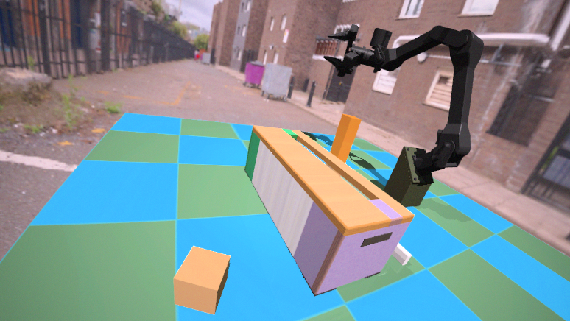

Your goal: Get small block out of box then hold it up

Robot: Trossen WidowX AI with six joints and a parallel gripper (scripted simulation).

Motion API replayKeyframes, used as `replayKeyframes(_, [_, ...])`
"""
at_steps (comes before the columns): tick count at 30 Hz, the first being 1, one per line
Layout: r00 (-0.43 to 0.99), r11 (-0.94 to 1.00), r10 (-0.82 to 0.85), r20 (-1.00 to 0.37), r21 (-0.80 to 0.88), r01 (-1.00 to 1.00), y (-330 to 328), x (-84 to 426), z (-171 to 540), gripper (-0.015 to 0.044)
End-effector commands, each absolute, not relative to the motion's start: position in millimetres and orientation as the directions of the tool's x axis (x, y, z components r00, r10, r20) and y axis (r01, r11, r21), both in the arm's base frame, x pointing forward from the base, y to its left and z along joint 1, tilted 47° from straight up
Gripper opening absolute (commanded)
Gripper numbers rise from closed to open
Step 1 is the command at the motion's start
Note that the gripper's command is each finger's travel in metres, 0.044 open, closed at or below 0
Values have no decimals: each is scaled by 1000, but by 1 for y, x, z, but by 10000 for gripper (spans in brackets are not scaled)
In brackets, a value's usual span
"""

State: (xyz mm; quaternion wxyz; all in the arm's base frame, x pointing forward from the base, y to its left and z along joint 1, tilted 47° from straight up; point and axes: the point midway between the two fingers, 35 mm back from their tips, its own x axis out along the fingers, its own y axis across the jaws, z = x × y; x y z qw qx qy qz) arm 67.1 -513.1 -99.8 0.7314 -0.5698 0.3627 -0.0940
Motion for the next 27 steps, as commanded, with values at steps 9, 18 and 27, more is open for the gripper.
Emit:
replayKeyframes(9, [798, 406, -321, -510, -835, -371, -484, 172, -71, 400])
replayKeyframes(18, [799, 442, -16, -602, -721, -534, -409, 279, -32, 400])
replayKeyframes(27, [699, 398, 261, -666, -585, -706, -308, 347, 10, 400])
